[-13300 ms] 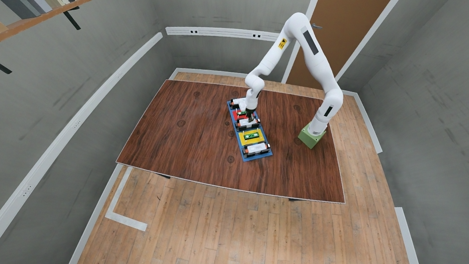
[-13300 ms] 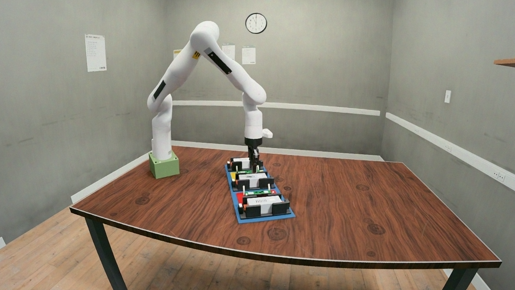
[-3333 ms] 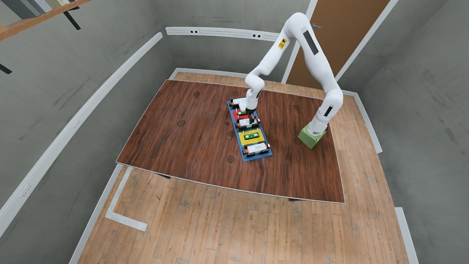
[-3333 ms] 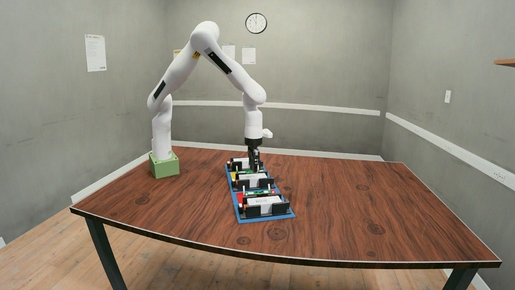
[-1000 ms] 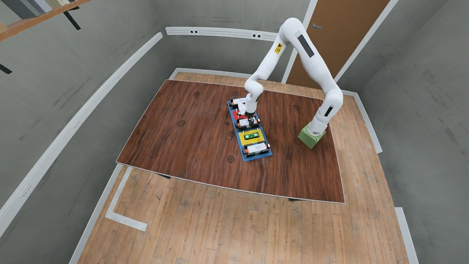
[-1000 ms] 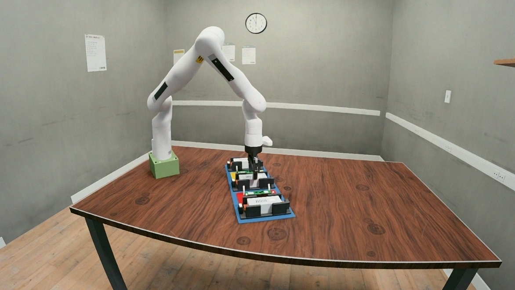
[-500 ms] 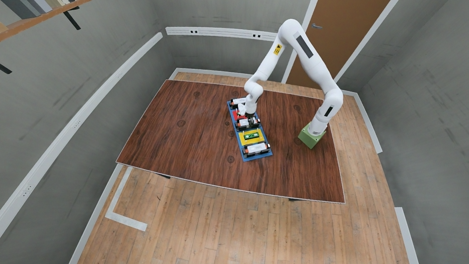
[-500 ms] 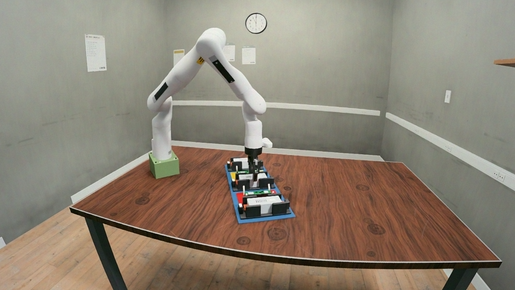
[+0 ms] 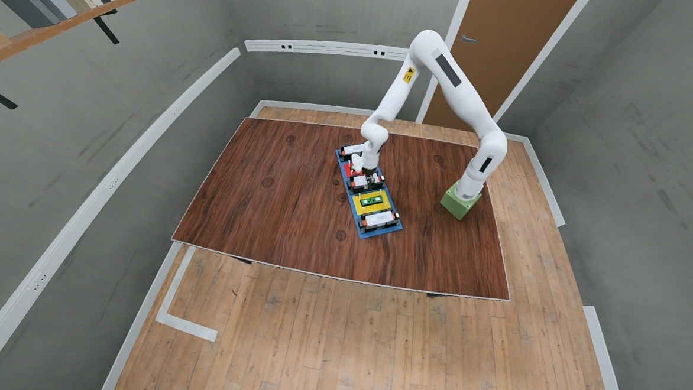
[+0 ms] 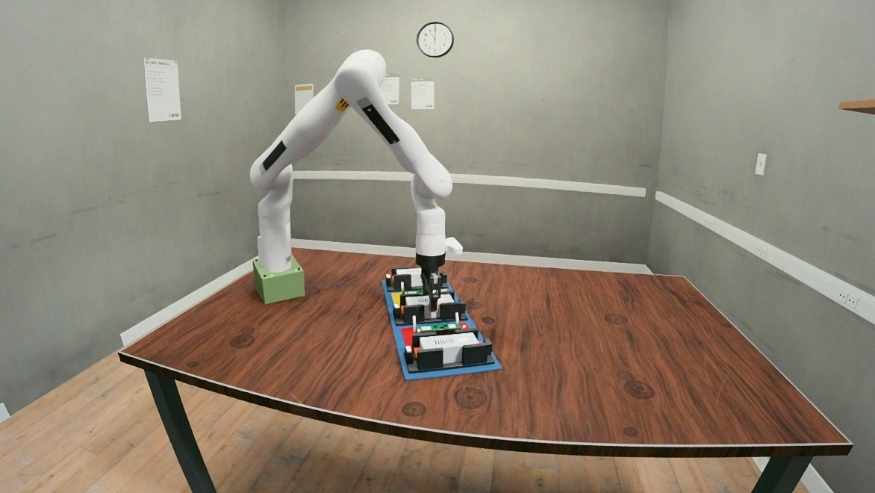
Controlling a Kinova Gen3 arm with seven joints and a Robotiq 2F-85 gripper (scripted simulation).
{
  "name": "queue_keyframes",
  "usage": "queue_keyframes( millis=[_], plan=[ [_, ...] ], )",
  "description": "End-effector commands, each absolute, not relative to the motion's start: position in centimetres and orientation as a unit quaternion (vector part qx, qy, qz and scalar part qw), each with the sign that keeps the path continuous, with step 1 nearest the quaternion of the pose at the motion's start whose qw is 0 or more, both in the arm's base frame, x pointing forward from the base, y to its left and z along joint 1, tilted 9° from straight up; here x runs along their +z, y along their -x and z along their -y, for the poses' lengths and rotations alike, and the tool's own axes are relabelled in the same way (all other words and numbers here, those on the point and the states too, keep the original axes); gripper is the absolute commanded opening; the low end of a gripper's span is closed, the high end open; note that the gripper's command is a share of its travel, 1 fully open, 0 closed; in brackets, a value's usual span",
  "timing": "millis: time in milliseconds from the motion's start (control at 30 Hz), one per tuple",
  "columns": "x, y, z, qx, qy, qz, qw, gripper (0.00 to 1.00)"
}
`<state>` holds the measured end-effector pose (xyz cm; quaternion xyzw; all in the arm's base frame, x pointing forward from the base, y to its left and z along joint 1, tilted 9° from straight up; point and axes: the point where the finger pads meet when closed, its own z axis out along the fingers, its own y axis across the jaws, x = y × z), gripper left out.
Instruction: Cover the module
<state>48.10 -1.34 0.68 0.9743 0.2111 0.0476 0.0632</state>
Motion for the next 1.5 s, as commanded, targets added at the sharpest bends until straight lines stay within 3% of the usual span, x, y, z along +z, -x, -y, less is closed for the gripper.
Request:
queue_keyframes(
  millis=[0, 500, 533, 1467],
  plan=[
    [0.57, -48.17, 1.34, 0.048, -0.974, -0.211, 0.063, 1.00],
    [-0.22, -48.26, 1.43, 0.048, -0.974, -0.211, 0.063, 1.00],
    [-0.22, -48.27, 1.43, 0.048, -0.974, -0.211, 0.063, 0.70],
    [-0.22, -48.27, 1.43, 0.048, -0.974, -0.211, 0.063, 0.70]
  ],
)
